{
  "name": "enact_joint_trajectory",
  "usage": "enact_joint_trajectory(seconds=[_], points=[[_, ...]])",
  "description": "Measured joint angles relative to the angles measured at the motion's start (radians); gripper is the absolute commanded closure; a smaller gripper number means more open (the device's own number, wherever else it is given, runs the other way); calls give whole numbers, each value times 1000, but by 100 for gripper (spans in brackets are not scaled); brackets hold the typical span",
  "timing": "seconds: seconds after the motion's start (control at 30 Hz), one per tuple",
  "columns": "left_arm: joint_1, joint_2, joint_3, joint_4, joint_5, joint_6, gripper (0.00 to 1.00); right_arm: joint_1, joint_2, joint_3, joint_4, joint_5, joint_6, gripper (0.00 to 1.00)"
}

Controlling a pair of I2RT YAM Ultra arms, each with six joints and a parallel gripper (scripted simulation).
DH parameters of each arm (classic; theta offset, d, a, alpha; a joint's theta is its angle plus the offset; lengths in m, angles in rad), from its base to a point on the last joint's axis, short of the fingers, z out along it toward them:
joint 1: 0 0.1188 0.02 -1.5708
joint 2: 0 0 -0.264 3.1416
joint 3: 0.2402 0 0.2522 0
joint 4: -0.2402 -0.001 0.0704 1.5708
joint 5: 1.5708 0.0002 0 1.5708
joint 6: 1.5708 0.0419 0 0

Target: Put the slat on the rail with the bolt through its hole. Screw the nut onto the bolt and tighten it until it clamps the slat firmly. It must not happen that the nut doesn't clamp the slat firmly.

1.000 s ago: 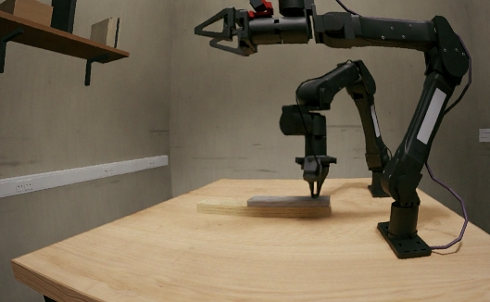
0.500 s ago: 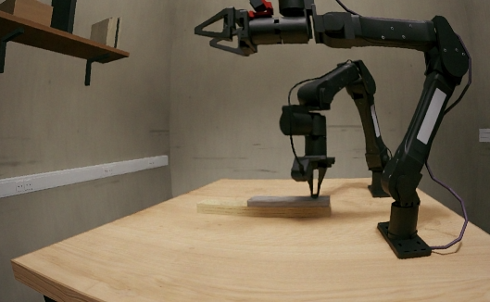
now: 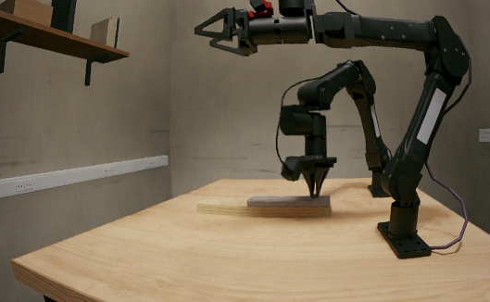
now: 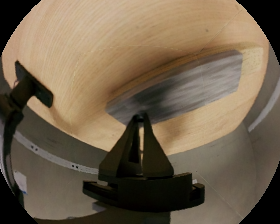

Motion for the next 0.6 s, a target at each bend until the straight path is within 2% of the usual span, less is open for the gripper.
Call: enact_joint_trajectory(seconds=[0.6], points=[[0, 0, 0, 0, 0, 0, 0, 0, 0, 0, 0, 1, 319, 88]])
